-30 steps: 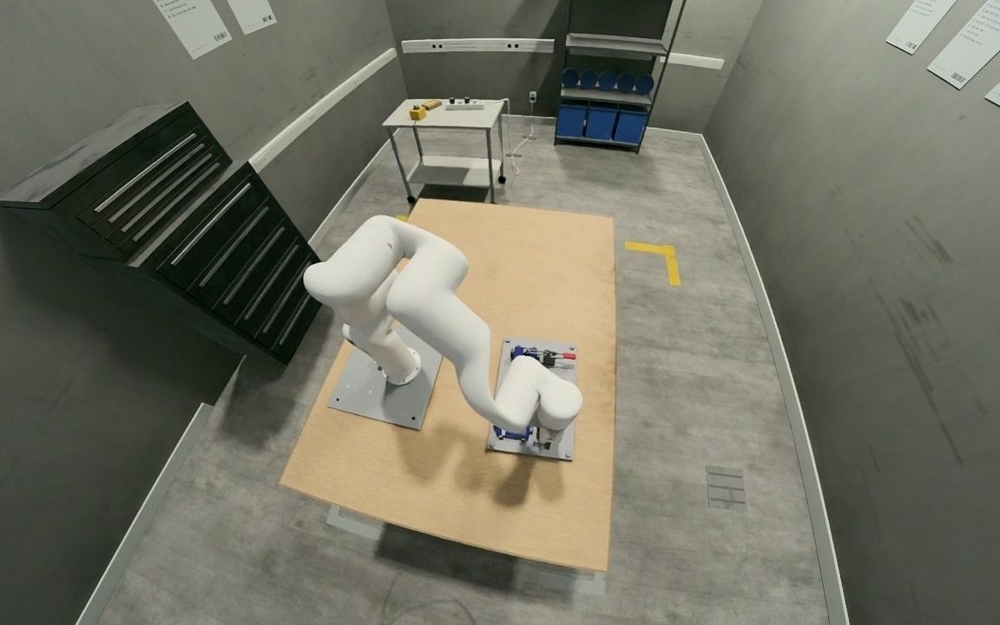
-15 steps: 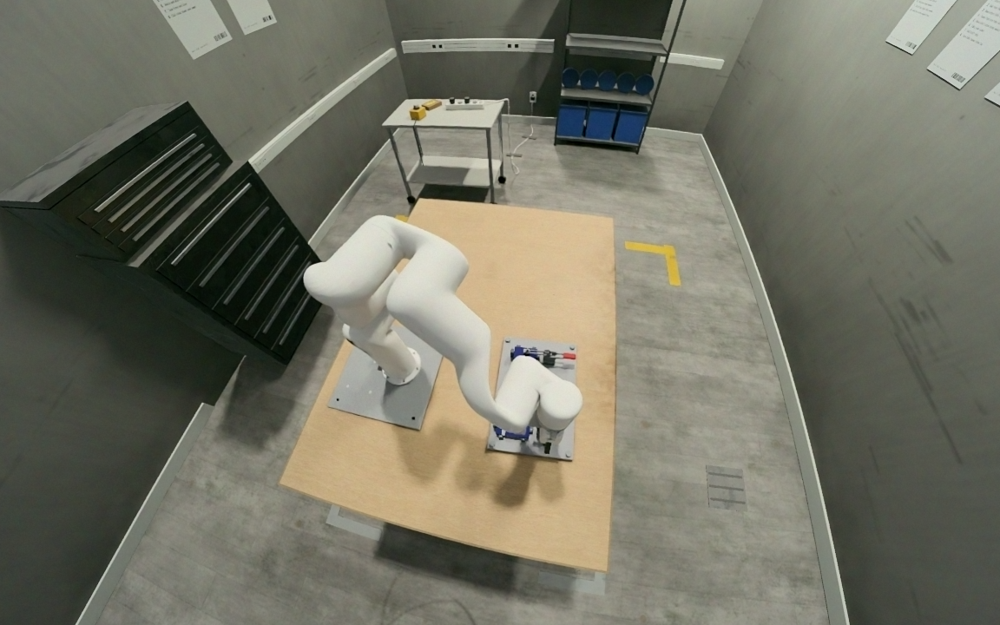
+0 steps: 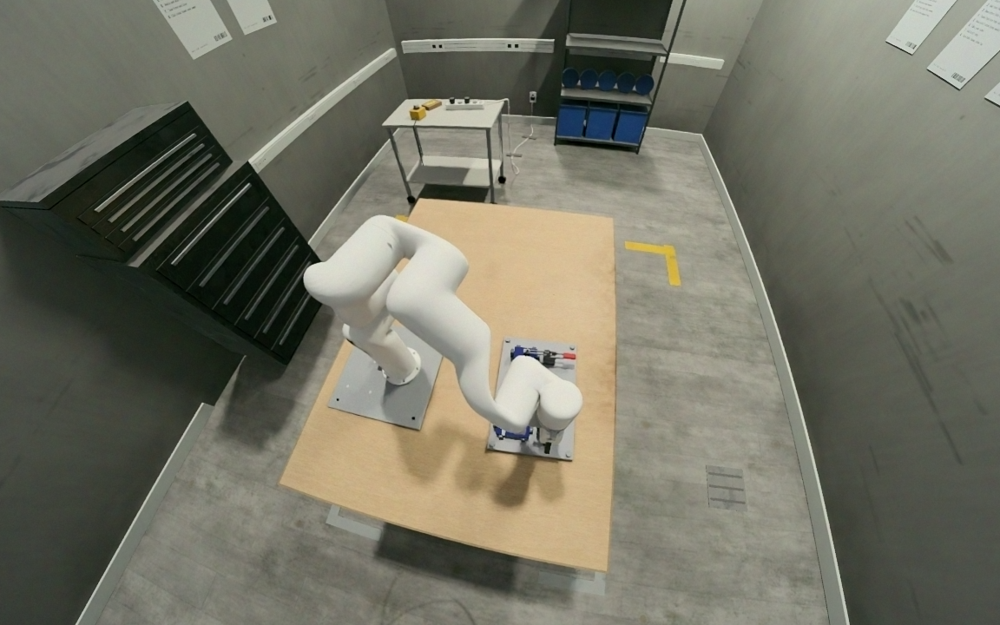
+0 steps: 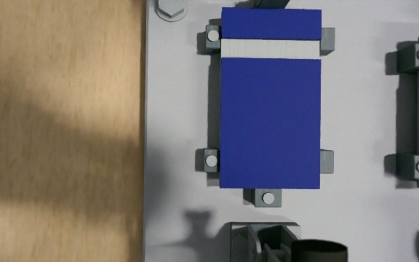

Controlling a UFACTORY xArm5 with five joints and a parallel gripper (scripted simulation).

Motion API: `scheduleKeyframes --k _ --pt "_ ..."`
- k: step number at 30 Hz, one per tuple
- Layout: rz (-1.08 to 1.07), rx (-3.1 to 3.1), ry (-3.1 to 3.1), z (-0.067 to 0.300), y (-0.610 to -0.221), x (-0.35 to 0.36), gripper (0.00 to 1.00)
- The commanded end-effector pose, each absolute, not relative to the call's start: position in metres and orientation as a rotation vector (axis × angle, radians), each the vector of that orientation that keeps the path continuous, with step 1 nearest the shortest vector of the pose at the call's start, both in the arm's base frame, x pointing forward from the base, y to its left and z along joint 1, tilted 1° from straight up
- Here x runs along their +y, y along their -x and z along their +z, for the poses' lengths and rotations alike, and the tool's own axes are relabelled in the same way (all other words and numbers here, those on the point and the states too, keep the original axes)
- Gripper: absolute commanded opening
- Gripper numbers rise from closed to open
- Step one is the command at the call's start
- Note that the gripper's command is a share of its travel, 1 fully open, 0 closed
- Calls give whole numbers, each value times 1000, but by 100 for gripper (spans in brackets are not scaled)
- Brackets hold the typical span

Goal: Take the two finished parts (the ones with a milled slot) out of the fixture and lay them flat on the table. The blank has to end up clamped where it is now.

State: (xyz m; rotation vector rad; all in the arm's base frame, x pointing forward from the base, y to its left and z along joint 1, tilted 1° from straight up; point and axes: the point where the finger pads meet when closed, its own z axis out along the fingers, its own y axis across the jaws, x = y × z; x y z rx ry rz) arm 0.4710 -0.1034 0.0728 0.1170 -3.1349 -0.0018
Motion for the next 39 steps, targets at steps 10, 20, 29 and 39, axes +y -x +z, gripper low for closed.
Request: scheduleKeyframes --k 10,20,29,39 --pt "0 -3139 -117 79 -472 -104 48" --pt "0 -3139 -117 100 -472 -103 48" --pt "0 -3139 -117 120 -472 -103 48" --pt "0 -3139 -117 124 -473 -103 48"
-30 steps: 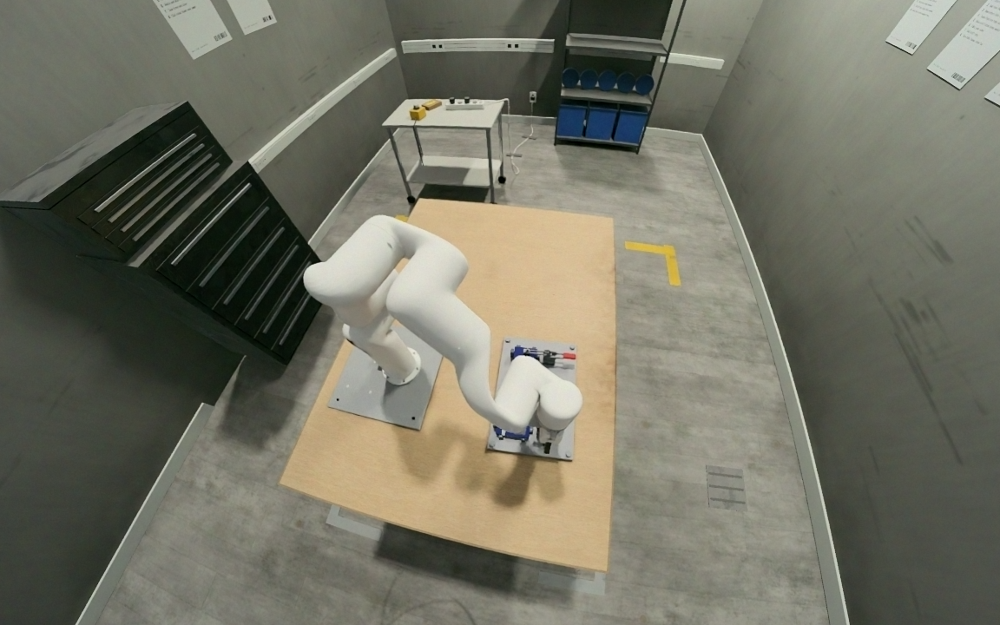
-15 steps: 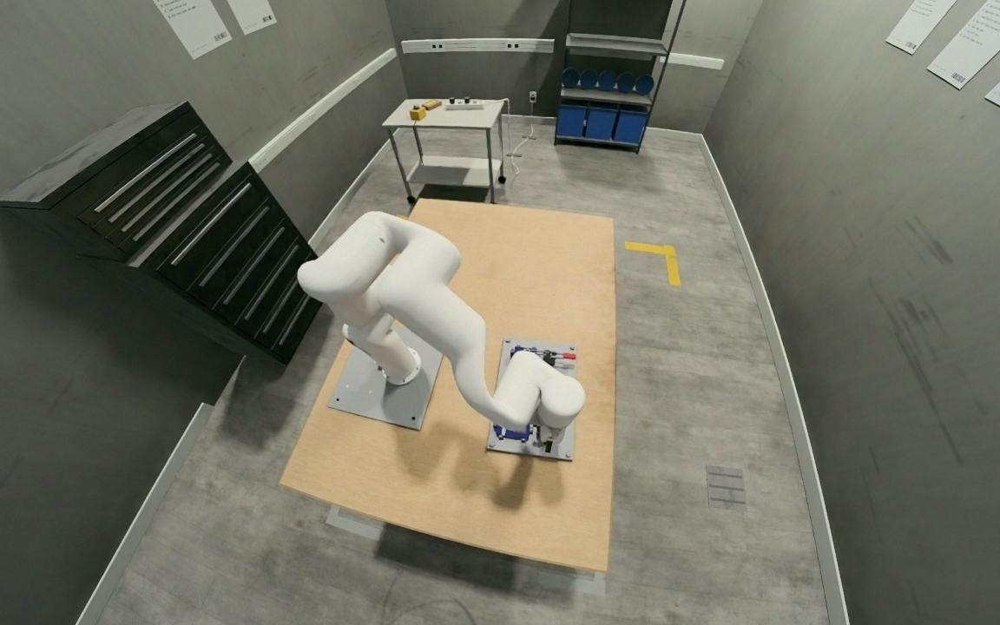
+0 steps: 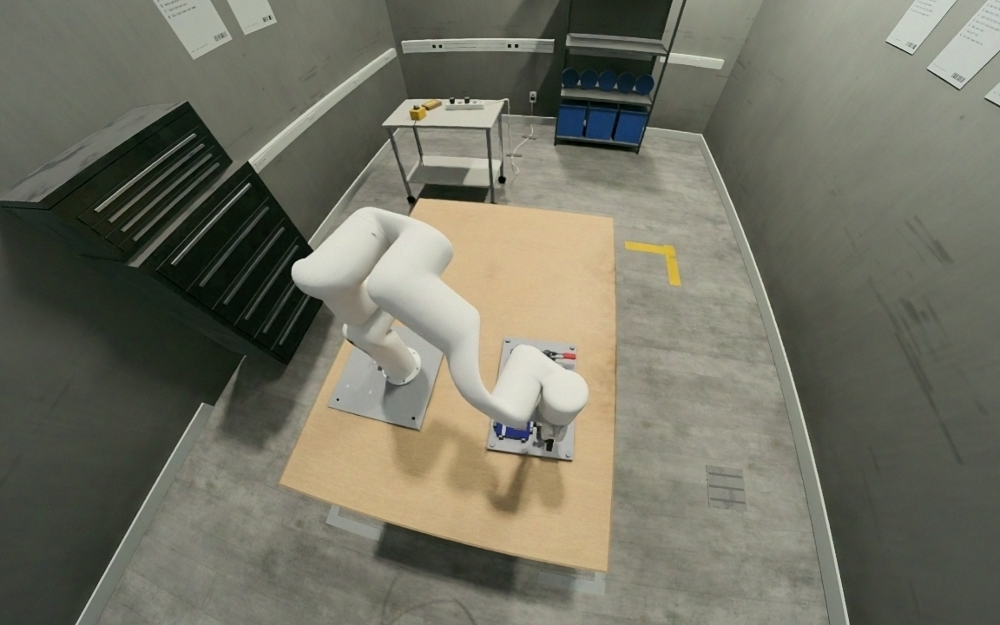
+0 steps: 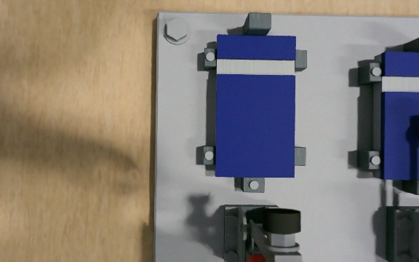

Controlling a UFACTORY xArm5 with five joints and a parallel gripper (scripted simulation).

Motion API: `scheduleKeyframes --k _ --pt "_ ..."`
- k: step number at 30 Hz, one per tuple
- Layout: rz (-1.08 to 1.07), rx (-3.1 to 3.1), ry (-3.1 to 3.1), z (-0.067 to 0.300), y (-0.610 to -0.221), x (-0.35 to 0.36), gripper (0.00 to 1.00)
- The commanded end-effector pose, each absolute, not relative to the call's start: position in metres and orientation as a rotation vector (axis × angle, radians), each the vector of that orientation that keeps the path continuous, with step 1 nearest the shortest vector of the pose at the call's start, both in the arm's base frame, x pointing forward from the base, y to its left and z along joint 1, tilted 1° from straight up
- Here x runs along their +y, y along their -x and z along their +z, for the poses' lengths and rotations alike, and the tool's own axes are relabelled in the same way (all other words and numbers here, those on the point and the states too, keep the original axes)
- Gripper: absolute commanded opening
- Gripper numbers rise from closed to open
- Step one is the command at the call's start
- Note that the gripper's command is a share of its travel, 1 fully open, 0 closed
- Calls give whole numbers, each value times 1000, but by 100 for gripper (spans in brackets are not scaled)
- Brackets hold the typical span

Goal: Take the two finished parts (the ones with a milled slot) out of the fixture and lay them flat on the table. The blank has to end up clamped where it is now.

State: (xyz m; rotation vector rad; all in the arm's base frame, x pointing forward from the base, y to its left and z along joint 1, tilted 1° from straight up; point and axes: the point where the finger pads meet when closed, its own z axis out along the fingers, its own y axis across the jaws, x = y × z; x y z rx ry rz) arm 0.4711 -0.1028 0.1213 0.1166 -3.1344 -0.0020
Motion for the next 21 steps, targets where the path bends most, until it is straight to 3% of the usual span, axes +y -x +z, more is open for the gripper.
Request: scheduleKeyframes --k 1,12,13,21 --pt "0 -3139 -117 124 -473 -103 48" --pt "0 -3139 -117 125 -472 -103 48" --pt "0 -3139 -117 124 -472 -103 100" --pt "0 -3139 -117 123 -472 -103 100"
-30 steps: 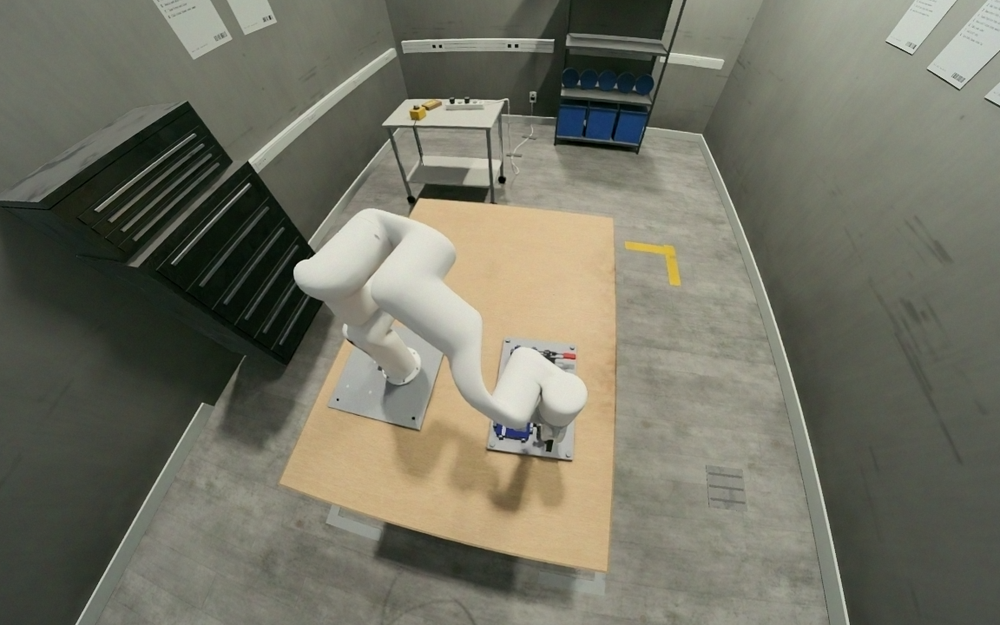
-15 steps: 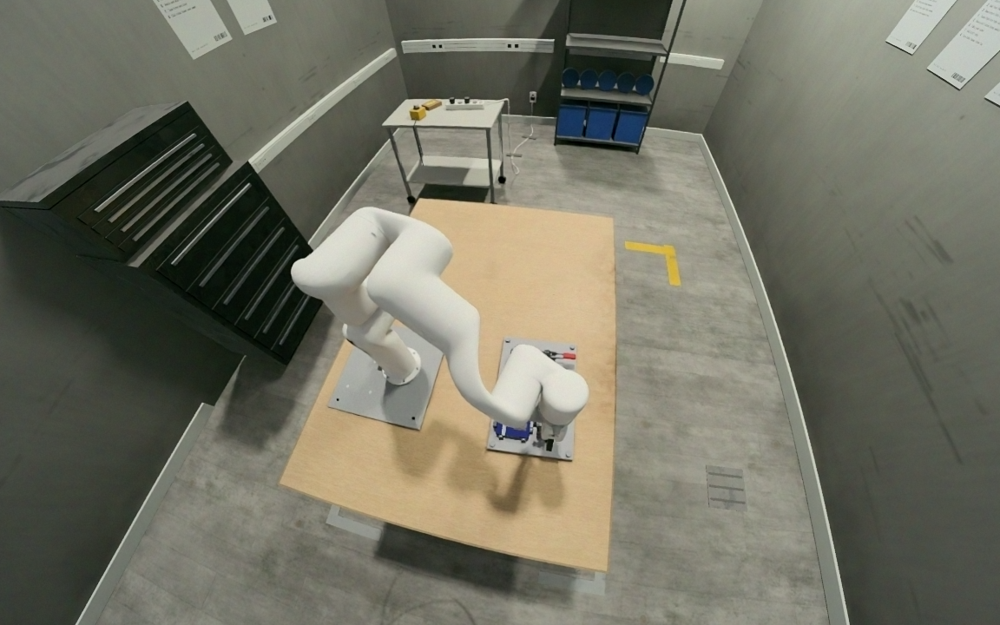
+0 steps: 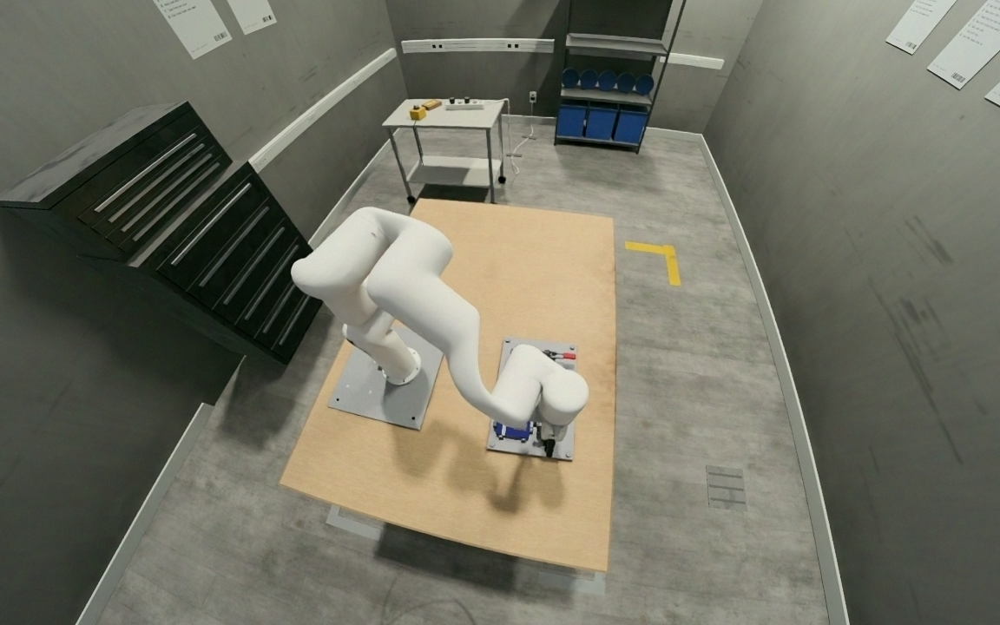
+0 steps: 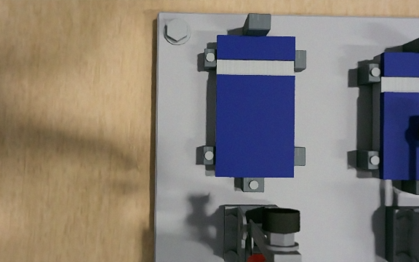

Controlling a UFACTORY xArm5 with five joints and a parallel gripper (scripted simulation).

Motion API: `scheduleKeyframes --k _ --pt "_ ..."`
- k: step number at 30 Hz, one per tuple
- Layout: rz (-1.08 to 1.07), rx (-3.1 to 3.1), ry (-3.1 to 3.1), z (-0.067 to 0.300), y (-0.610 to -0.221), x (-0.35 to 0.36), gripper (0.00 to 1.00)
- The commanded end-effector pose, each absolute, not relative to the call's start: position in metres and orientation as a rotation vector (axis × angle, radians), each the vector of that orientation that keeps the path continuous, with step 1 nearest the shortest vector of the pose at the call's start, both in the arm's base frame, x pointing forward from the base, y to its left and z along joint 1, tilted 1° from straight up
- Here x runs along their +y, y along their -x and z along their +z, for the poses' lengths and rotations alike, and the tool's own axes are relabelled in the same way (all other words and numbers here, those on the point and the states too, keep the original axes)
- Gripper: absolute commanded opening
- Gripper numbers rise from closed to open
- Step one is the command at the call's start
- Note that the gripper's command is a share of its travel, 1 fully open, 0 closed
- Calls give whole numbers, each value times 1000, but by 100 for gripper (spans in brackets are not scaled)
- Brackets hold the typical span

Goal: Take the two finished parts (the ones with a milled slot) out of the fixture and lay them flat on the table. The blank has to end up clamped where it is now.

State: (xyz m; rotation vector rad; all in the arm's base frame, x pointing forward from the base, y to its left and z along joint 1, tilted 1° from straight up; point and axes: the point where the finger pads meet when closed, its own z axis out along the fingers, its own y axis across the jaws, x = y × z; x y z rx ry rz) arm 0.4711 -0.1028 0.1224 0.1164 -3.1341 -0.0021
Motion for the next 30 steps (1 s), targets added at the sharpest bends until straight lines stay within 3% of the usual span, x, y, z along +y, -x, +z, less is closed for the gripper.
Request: scheduleKeyframes --k 1,30 --pt "0 -3139 -117 123 -472 -103 100" --pt "0 -3139 -117 121 -464 -104 100"
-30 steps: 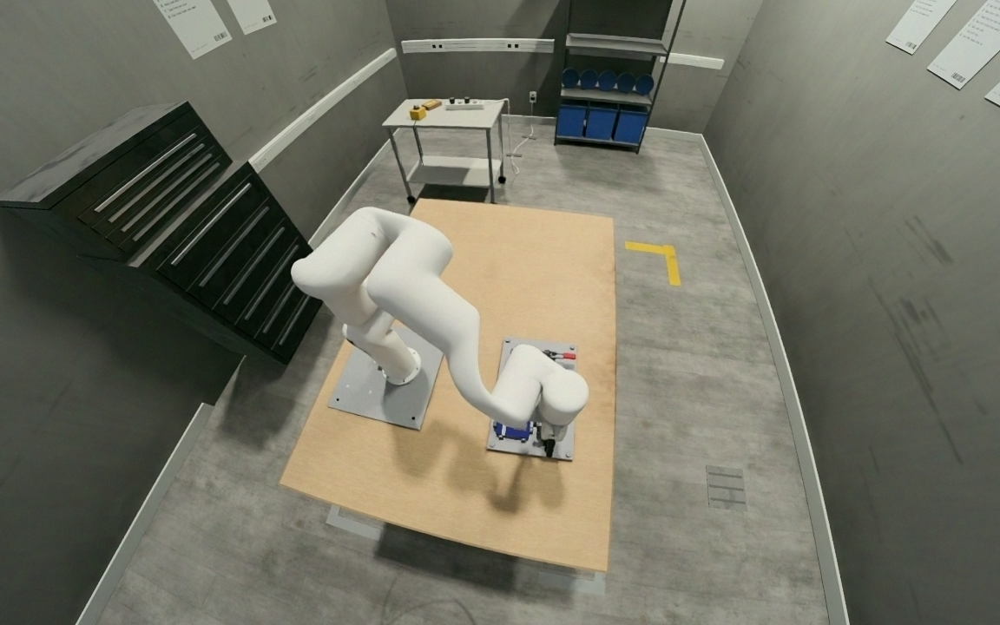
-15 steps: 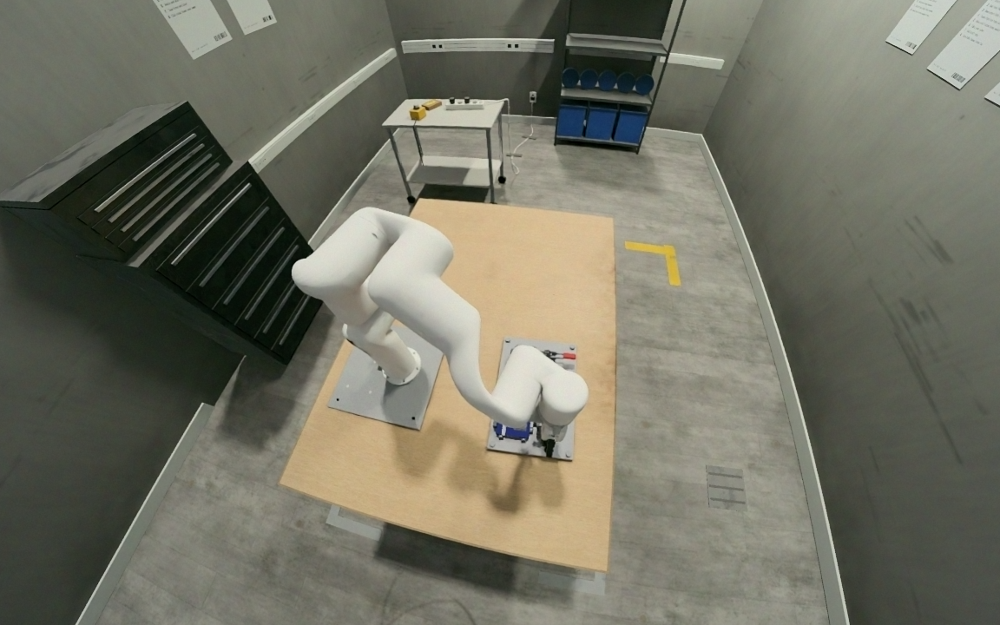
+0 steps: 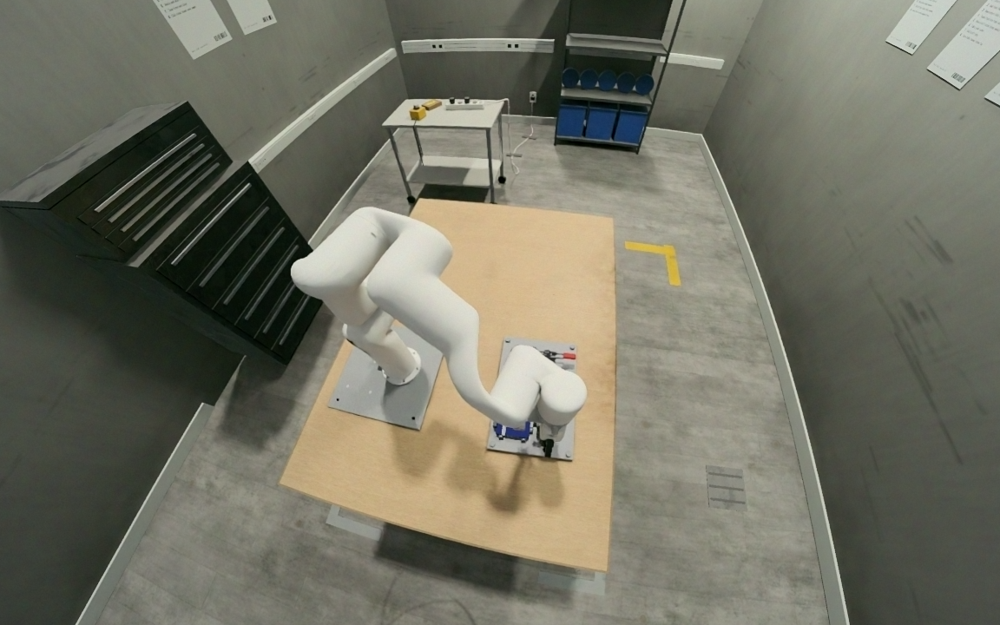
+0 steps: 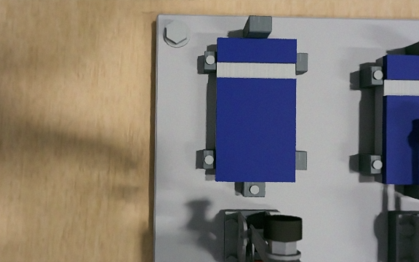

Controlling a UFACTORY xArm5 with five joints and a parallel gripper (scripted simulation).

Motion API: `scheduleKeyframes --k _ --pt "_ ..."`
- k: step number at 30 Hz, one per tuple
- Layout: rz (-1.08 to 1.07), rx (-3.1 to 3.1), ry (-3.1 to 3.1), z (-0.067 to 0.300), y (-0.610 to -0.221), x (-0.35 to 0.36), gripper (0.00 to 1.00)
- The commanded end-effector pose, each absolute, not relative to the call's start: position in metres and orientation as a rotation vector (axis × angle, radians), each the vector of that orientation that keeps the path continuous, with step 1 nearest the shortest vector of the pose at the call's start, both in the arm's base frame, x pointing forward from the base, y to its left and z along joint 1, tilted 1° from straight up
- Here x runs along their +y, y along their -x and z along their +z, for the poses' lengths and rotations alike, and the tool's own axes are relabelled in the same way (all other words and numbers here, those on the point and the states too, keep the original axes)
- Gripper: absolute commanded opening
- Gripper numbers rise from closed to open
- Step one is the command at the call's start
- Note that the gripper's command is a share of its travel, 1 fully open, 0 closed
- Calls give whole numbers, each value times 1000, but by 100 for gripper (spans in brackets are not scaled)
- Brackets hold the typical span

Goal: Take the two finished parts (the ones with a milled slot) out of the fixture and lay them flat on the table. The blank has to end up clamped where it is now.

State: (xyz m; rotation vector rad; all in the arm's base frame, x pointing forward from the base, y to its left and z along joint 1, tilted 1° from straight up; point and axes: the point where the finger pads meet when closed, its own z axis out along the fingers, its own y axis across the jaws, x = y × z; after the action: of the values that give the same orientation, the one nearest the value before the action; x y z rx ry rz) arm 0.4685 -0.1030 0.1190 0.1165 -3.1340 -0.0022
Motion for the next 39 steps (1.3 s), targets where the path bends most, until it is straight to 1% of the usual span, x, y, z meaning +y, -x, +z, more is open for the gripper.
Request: scheduleKeyframes --k 1,8,23,32,39 --pt "0 -3139 -117 121 -462 -104 100" --pt "0 -3139 -117 121 -449 -105 100" --pt "0 -3139 -117 121 -398 -108 100" --pt "0 -3140 -117 121 -386 -109 100" --pt "0 -3140 -117 121 -385 -109 100"
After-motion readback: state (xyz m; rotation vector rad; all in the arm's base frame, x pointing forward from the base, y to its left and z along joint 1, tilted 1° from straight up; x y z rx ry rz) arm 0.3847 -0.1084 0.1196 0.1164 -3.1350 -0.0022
